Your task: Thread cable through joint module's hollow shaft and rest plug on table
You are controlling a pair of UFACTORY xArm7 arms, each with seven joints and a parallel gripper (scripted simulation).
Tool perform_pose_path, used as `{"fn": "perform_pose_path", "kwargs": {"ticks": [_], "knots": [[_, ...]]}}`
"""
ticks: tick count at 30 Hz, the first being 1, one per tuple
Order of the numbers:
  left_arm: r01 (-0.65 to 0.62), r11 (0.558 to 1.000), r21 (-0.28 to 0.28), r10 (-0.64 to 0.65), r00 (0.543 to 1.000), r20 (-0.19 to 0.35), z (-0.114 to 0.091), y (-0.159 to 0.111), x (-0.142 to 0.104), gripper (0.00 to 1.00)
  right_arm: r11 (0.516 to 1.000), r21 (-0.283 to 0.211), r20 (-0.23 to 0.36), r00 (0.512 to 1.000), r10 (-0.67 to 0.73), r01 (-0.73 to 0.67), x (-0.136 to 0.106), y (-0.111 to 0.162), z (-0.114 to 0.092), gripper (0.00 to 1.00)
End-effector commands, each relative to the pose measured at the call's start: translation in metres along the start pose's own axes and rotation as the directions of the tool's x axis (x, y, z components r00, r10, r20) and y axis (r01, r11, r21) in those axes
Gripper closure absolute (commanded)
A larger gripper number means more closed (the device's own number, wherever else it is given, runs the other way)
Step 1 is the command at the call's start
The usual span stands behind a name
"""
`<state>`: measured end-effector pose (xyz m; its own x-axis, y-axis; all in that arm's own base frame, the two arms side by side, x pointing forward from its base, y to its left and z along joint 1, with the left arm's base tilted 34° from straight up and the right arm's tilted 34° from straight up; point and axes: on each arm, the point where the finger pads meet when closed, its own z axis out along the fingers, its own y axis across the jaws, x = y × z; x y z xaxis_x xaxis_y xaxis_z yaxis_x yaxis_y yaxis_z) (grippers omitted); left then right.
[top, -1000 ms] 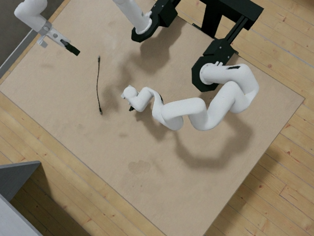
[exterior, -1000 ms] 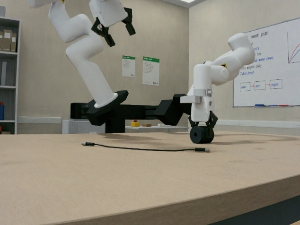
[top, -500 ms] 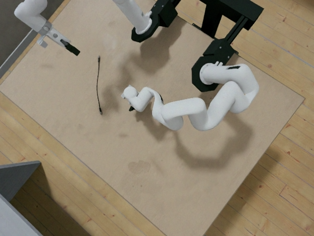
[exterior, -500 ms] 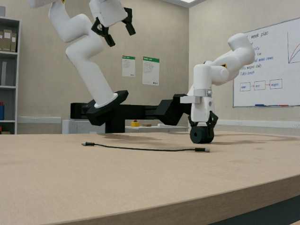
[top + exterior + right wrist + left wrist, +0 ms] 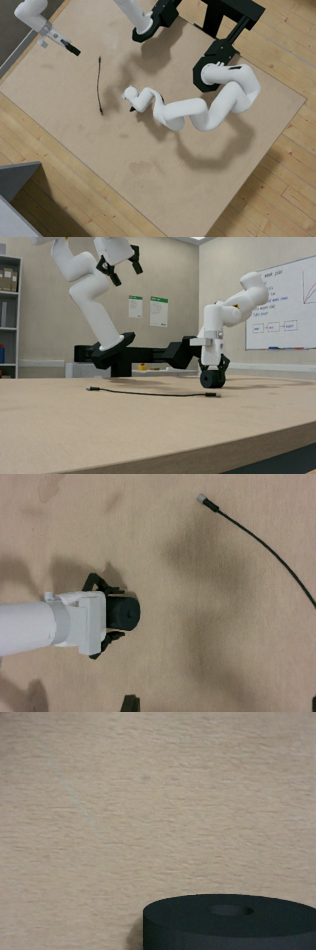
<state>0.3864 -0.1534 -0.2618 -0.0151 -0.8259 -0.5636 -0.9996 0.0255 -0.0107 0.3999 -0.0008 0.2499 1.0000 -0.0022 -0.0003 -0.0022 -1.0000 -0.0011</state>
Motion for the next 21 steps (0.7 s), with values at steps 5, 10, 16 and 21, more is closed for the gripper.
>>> {"fn": "perform_pose_path", "kwargs": {"ticks": [5, 10, 16, 21], "knots": [[0.0, 1.0, 0.003, 0.0, 1.0, -0.005, -0.0029, -0.0013, 0.0019, 0.0, 1.0, -0.001, -0.005, 1.0, -0.003, 0.003, 0.0011, -0.0012, -0.0018, 0.0], [0.0, 1.0, 0.003, 0.0, 1.0, -0.005, -0.0029, -0.0013, 0.0019, 0.0, 1.0, -0.001, -0.005, 1.0, -0.003, 0.003, 0.0011, -0.0012, -0.0018, 0.0], [0.0, 1.0, 0.003, 0.0, 1.0, -0.005, -0.0029, -0.0013, 0.0019, 0.0, 1.0, -0.001, -0.005, 1.0, -0.003, 0.003, 0.0011, -0.0012, -0.0018, 0.0], [0.0, 1.0, 0.003, 0.0, 1.0, -0.005, -0.0096, -0.0013, 0.0019, 0.0, 1.0, -0.001, -0.005, 1.0, -0.003, 0.003, 0.0011, -0.0012, -0.0018, 0.0]]}}
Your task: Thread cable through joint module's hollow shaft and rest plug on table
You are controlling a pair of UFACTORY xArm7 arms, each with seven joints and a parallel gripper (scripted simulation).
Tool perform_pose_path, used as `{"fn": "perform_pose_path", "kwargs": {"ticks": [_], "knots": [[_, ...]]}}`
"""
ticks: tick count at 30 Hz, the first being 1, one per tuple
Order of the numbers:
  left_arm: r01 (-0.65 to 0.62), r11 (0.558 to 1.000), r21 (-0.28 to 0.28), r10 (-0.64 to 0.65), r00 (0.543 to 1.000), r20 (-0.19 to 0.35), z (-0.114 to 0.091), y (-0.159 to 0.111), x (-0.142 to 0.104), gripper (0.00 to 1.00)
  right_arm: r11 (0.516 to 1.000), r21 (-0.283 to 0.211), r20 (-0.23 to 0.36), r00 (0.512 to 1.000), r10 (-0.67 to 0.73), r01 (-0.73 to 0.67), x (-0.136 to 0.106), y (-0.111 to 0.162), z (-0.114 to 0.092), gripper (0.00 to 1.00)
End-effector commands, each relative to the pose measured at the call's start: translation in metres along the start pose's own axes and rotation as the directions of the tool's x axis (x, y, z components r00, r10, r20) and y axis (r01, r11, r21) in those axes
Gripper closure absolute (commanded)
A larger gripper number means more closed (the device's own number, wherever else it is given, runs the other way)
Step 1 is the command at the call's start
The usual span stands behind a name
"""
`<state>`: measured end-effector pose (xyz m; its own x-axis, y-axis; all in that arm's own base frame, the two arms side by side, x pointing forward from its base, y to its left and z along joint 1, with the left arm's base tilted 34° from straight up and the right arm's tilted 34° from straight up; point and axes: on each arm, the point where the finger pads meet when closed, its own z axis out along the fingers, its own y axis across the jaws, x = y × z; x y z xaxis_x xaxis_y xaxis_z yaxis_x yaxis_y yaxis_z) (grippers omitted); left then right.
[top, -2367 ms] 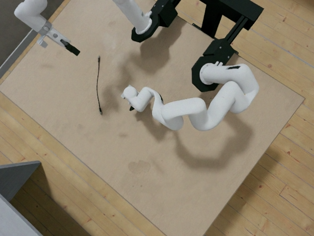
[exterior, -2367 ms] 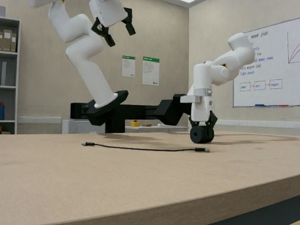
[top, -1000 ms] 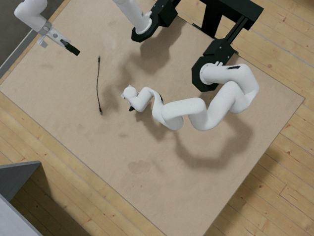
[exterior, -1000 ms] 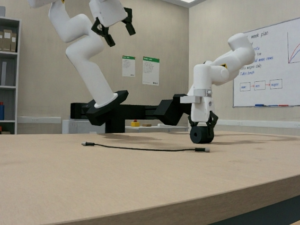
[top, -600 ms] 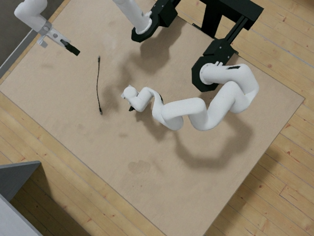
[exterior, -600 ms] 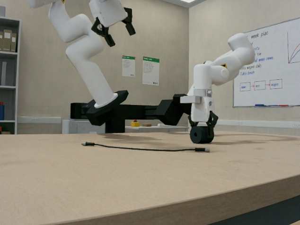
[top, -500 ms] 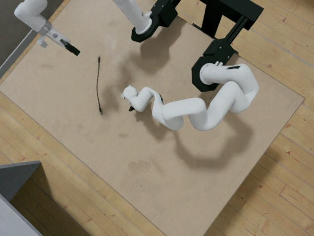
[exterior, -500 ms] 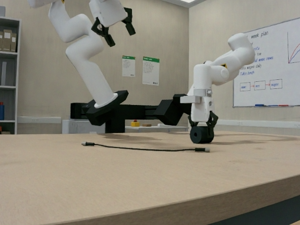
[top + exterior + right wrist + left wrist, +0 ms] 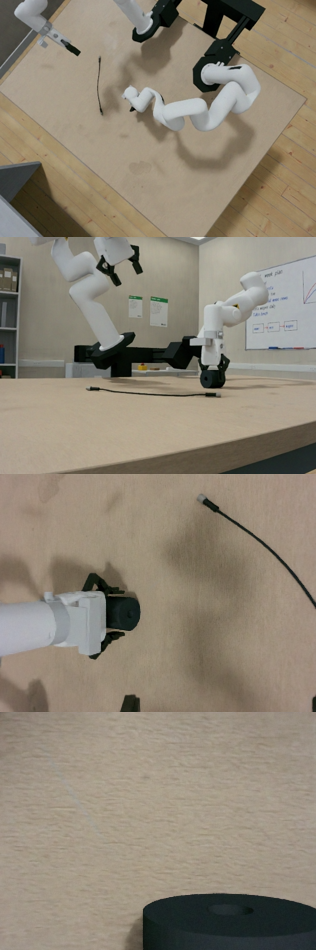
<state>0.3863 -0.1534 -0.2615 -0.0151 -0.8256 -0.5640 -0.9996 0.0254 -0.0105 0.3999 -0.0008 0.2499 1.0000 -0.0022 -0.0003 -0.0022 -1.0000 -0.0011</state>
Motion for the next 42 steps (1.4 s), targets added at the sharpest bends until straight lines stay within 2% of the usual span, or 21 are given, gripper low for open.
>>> {"fn": "perform_pose_path", "kwargs": {"ticks": [1, 19, 24, 25, 30, 42], "knots": [[0.0, 1.0, 0.004, 0.0, 1.0, -0.005, -0.013, -0.001, 0.002, 0.0, 1.0, -0.001, -0.005, 1.0, -0.003, 0.003, 0.001, -0.001, -0.002, 0.0], [0.0, 1.0, 0.003, 0.0, 1.0, -0.005, -0.064, -0.001, 0.002, 0.0, 1.0, -0.001, -0.005, 1.0, -0.003, 0.003, 0.001, -0.001, -0.002, 0.0], [0.0, 1.0, 0.003, 0.0, 1.0, -0.005, -0.064, -0.001, 0.002, 0.0, 1.0, -0.001, -0.005, 1.0, -0.003, 0.003, 0.001, -0.001, -0.002, 0.0], [0.014, 1.0, 0.003, -0.014, 1.0, -0.01, -0.067, -0.005, -0.001, 0.0, 1.0, -0.001, -0.004, 1.0, -0.003, 0.003, 0.001, -0.001, -0.002, 0.71], [0.055, 0.998, -0.005, -0.055, 0.998, -0.017, -0.076, -0.013, -0.009, 0.0, 1.0, -0.001, -0.005, 1.0, -0.003, 0.003, 0.001, -0.001, -0.002, 0.71], [0.32, 0.944, -0.084, -0.325, 0.945, -0.045, -0.127, -0.05, -0.078, 0.0, 1.0, -0.01, -0.001, 1.0, -0.002, 0.002, 0.001, 0.002, 0.001, 0.71]]}}
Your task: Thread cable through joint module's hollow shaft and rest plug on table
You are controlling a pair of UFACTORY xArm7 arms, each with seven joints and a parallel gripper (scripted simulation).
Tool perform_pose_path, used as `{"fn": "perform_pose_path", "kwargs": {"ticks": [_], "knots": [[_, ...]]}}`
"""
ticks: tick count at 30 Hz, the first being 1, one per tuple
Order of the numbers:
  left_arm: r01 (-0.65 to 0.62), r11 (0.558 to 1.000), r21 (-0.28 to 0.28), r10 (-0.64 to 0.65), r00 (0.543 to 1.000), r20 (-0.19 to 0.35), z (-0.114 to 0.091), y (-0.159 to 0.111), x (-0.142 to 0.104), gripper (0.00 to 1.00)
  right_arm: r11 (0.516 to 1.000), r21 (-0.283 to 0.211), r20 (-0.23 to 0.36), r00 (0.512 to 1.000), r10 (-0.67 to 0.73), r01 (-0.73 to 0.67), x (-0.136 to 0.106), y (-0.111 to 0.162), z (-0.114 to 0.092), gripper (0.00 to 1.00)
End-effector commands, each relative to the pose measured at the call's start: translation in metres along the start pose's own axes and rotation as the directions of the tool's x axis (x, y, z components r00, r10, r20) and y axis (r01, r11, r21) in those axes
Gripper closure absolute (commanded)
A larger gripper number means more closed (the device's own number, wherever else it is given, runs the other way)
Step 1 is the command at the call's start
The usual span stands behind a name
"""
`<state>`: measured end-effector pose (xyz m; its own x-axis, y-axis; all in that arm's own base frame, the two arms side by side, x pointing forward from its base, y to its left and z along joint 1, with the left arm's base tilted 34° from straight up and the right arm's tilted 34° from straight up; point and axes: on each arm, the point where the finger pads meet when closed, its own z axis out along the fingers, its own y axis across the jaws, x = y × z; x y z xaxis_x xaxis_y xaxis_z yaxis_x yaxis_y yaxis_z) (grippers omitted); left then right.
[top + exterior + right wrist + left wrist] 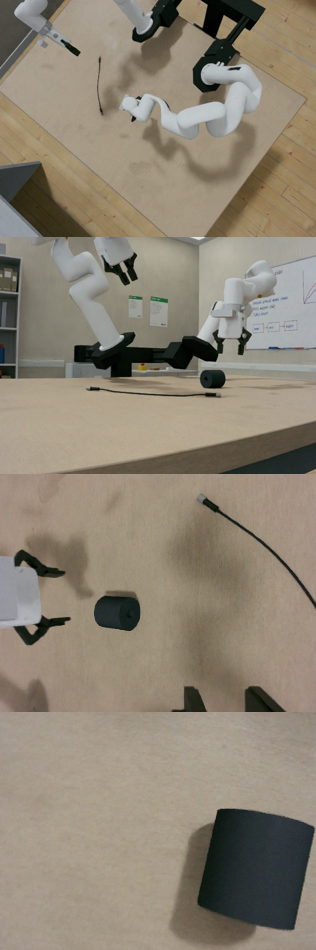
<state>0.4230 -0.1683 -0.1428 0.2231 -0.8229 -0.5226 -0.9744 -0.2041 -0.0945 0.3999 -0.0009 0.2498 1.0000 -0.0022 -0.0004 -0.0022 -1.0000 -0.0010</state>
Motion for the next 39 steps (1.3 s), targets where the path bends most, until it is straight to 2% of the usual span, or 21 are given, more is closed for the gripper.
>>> {"fn": "perform_pose_path", "kwargs": {"ticks": [1, 5, 13, 19, 22, 33, 36, 39], "knots": [[0.109, 0.994, -0.029, -0.11, 0.994, -0.026, -0.027, -0.019, -0.023, 0.0, 1.0, -0.02, 0.0, 1.0, -0.002, 0.002, 0.001, 0.006, 0.003, 0.71], [0.141, 0.989, -0.033, -0.142, 0.989, -0.038, -0.037, -0.027, -0.03, 0.0, 0.999, -0.047, 0.001, 1.0, -0.003, 0.003, 0.002, 0.015, 0.008, 0.71], [0.311, 0.946, -0.093, -0.318, 0.946, -0.06, -0.072, -0.051, -0.074, 0.0, 0.979, -0.205, 0.022, 1.0, -0.018, 0.022, 0.004, 0.073, 0.04, 0.71], [0.428, 0.892, -0.143, -0.441, 0.895, -0.069, -0.095, -0.064, -0.11, 0.0, 0.949, -0.309, 0.049, 0.998, -0.048, 0.061, 0.001, 0.113, 0.063, 0.71], [0.438, 0.888, -0.144, -0.451, 0.889, -0.078, -0.101, -0.067, -0.112, 0.0, 0.949, -0.31, 0.046, 0.998, -0.049, 0.061, 0.002, 0.113, 0.062, 0.71], [0.626, 0.739, -0.249, -0.66, 0.747, -0.082, -0.143, -0.08, -0.183, 0.0, 0.866, -0.458, 0.13, 0.979, -0.155, 0.198, -0.011, 0.176, 0.108, 0.71], [0.668, 0.69, -0.279, -0.71, 0.7, -0.08, -0.154, -0.081, -0.202, 0.0, 0.84, -0.483, 0.156, 0.968, -0.194, 0.246, -0.015, 0.19, 0.12, 0.71], [0.676, 0.679, -0.286, -0.72, 0.69, -0.079, -0.156, -0.081, -0.206, 0.0, 0.841, -0.484, 0.15, 0.97, -0.193, 0.242, -0.013, 0.188, 0.118, 0.71]]}}
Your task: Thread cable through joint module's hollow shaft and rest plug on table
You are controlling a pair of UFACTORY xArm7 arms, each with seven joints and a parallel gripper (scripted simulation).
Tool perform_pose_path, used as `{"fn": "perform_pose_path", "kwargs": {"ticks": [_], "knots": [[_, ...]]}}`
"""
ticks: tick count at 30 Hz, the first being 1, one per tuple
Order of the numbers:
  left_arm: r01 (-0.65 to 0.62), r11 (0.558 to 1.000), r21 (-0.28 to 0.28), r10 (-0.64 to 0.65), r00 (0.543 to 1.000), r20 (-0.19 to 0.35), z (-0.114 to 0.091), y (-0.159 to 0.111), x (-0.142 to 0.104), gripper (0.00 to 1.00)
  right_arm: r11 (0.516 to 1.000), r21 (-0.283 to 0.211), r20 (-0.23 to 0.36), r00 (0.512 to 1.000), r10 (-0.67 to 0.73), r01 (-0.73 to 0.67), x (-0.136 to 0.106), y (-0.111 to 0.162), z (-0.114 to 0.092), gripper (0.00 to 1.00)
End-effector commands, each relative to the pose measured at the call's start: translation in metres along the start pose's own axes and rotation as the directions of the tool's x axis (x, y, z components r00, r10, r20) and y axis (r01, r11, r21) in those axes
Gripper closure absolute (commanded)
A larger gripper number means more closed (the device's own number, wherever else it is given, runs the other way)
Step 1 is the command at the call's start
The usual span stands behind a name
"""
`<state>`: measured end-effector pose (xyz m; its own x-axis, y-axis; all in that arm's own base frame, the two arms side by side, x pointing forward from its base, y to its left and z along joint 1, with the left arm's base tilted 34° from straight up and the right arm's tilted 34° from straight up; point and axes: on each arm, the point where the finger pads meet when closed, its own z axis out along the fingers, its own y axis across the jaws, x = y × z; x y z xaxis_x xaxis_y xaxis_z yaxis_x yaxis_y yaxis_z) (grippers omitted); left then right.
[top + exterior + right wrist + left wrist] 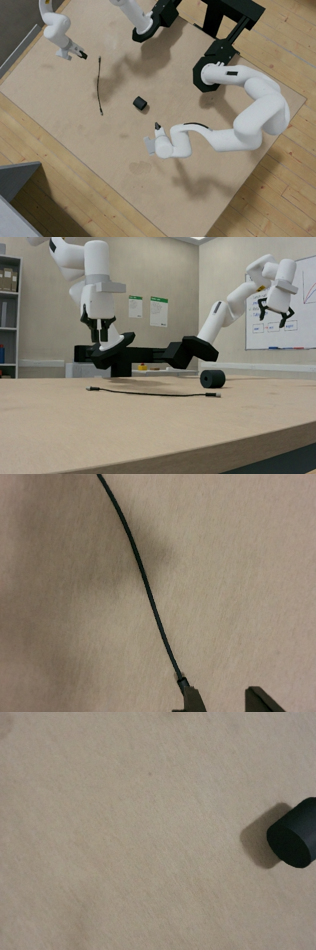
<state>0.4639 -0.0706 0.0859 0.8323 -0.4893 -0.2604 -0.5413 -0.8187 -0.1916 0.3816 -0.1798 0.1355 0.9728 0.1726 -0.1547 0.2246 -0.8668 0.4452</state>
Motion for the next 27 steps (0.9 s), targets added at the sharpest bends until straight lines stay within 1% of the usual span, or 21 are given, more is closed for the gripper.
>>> {"fn": "perform_pose_path", "kwargs": {"ticks": [1, 2, 4, 6, 10, 14, 17, 19, 21, 23, 27], "knots": [[0.06, 0.998, -0.036, -0.062, 0.998, -0.034, -0.02, -0.009, -0.014, 0.0, 0.999, -0.048, -0.007, 1.0, -0.022, 0.022, 0.002, 0.007, 0.011, 0.71], [0.08, 0.996, -0.044, -0.082, 0.996, -0.039, -0.025, -0.012, -0.018, 0.0, 0.998, -0.056, -0.006, 0.999, -0.033, 0.033, 0.0, 0.008, 0.015, 0.71], [0.129, 0.989, -0.069, -0.132, 0.99, -0.043, -0.033, -0.018, -0.029, 0.0, 0.994, -0.077, 0.004, 0.997, -0.079, 0.079, -0.005, 0.008, 0.032, 0.71], [0.173, 0.981, -0.09, -0.178, 0.983, -0.053, -0.044, -0.024, -0.039, 0.0, 0.988, -0.096, 0.005, 0.992, -0.124, 0.124, -0.009, 0.009, 0.044, 0.71], [0.255, 0.958, -0.134, -0.266, 0.961, -0.071, -0.063, -0.034, -0.059, 0.0, 0.974, -0.117, 0.009, 0.981, -0.195, 0.195, -0.015, 0.006, 0.063, 0.71], [0.333, 0.925, -0.181, -0.353, 0.932, -0.087, -0.082, -0.042, -0.079, 0.0, 0.951, -0.129, 0.01, 0.96, -0.281, 0.28, -0.023, -0.001, 0.084, 0.71], [0.339, 0.922, -0.186, -0.359, 0.929, -0.085, -0.083, -0.042, -0.081, 0.0, 0.953, -0.132, 0.006, 0.962, -0.274, 0.273, -0.021, 0.0, 0.081, 0.71], [0.368, 0.907, -0.204, -0.392, 0.915, -0.093, -0.091, -0.046, -0.089, 0.0, 0.947, -0.13, 0.009, 0.955, -0.296, 0.295, -0.025, -0.003, 0.088, 0.71], [0.412, 0.88, -0.237, -0.444, 0.891, -0.096, -0.1, -0.049, -0.103, 0.0, 0.929, -0.124, 0.009, 0.937, -0.35, 0.348, -0.032, -0.012, 0.102, 0.71], [0.448, 0.854, -0.265, -0.487, 0.868, -0.102, -0.11, -0.051, -0.115, 0.0, 0.91, -0.122, 0.001, 0.917, -0.398, 0.395, -0.037, -0.02, 0.112, 0.71], [0.503, 0.805, -0.314, -0.557, 0.824, -0.107, -0.125, -0.053, -0.135, 0.0, 0.902, -0.124, -0.004, 0.909, -0.417, 0.414, -0.038, -0.022, 0.114, 0.71]]}}
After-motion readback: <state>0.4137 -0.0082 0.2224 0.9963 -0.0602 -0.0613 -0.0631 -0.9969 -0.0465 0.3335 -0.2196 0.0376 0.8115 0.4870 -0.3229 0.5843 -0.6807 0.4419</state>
